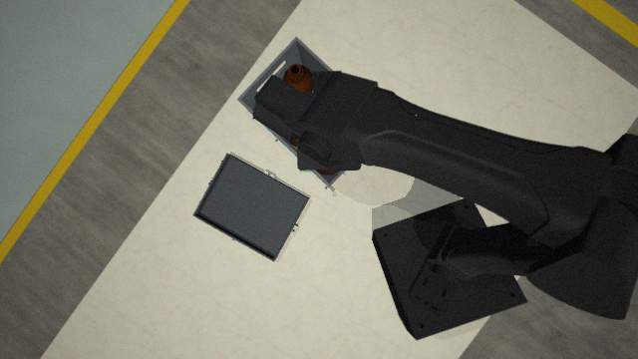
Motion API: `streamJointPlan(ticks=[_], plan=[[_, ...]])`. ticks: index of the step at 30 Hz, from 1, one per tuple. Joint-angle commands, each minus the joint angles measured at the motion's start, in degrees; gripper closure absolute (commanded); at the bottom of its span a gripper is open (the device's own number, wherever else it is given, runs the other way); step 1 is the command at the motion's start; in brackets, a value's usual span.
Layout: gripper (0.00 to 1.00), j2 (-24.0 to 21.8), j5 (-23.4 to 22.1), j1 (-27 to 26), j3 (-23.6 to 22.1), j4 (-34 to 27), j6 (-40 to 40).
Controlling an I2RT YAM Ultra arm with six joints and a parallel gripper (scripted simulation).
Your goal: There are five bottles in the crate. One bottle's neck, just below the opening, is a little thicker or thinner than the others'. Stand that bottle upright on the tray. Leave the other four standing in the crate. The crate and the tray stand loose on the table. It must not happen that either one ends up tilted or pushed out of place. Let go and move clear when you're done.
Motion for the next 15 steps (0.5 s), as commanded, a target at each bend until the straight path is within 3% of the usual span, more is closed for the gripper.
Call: streamJointPlan(ticks=[1,7,10,15], plan=[[0.39,-0.51,0.86,0.53,2.12,1.02,0.15],[0.39,-0.17,0.85,-0.13,1.44,1.73,-0.3],[0.39,-0.09,0.81,-0.55,-1.2,2.28,-0.53],[0.39,-0.45,0.77,-0.31,-0.73,2.99,-0.67]])
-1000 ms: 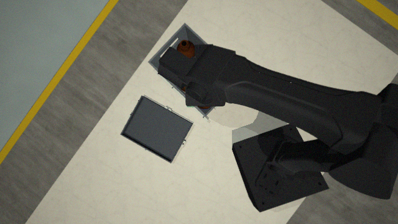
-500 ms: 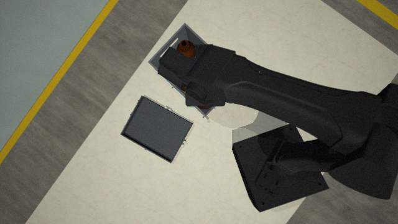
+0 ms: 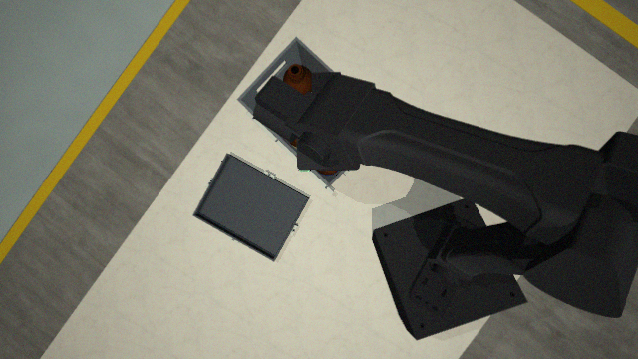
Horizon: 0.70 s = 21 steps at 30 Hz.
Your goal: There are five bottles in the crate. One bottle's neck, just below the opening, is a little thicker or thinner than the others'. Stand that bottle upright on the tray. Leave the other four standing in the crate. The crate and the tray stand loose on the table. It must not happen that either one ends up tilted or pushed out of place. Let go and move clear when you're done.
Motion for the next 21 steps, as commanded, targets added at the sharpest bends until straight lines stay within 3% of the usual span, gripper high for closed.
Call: streamJointPlan(ticks=[1,13,15,16,21], plan=[[0.39,-0.75,0.73,-0.24,-1.14,1.73,-0.5],[0.39,0.53,0.46,-1.1,-3.73,5.39,-1.24],[0.39,0.53,0.46,-1.1,-3.73,5.39,-1.24],[0.39,-0.56,0.44,-1.0,-1.59,5.67,-1.29],[0.39,1.98,0.15,-1.31,-4.97,7.16,-1.6]])
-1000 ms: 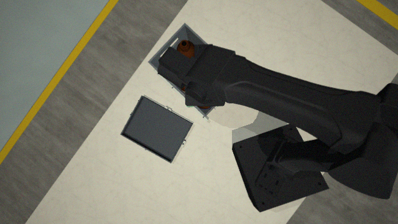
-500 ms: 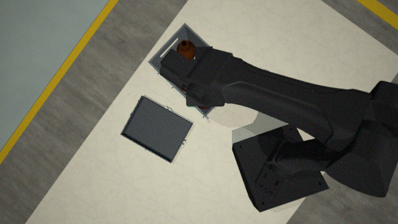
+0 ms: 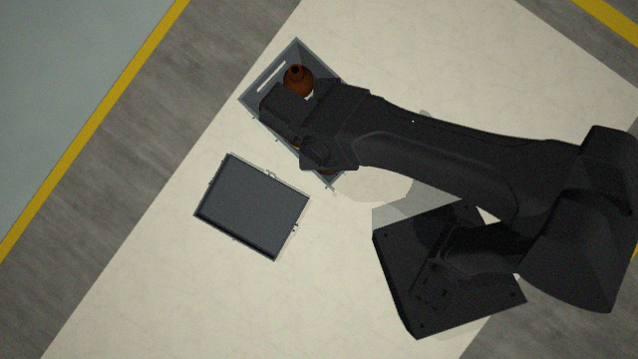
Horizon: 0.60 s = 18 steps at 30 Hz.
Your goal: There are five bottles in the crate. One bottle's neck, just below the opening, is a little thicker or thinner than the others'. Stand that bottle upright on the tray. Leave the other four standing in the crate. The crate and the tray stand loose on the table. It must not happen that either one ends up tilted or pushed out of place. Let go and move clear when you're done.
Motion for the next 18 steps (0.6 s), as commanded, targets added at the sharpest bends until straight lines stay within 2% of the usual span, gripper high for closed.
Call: streamJointPlan(ticks=[1,3,9,11,12,15,18], plan=[[0.39,0.48,0.09,-0.19,-1.2,2.1,-0.56],[0.39,-0.84,0.11,-0.55,-0.6,2.58,-0.65],[0.39,0.84,0.12,-0.56,-1.6,3.65,-0.81],[0.39,0.84,0.12,-0.56,-1.6,3.65,-0.81],[0.39,-0.67,0.12,-0.65,-1.19,3.75,-0.72],[0.39,-0.53,0.15,-0.56,-2.32,4.0,-0.82],[0.39,-0.54,0.15,-0.48,-1.44,4.13,-0.82]])
